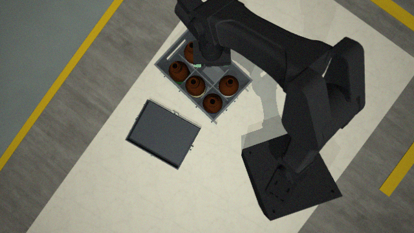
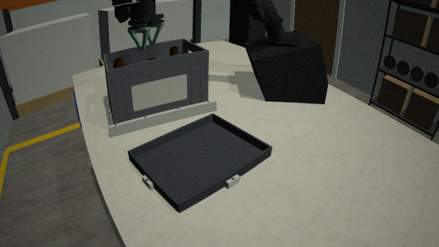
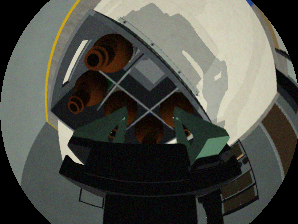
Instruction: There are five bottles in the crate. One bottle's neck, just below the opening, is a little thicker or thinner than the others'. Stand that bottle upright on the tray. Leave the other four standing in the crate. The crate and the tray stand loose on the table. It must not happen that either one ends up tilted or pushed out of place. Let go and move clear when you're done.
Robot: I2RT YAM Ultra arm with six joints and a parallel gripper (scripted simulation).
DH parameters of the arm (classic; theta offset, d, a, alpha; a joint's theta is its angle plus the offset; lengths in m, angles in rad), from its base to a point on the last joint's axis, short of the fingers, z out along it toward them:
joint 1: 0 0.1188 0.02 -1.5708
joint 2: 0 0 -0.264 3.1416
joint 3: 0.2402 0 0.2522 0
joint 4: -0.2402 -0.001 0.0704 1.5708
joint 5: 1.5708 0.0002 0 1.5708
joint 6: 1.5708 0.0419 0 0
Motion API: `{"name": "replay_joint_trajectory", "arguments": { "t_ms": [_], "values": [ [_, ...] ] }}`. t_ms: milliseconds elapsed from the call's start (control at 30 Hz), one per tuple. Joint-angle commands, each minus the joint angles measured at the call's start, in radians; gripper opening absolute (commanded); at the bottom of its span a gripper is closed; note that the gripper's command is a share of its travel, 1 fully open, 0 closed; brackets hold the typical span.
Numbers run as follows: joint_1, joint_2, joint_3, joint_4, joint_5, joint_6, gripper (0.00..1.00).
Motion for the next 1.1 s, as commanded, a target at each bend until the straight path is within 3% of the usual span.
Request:
{"name": "replay_joint_trajectory", "arguments": {
  "t_ms": [0,1067],
  "values": [
    [-0.007,-0.025,0.042,0.005,0.002,-0.005,0.61],
    [-0.006,-0.018,0.049,-0.005,0.002,-0.006,0.61]
  ]
}}
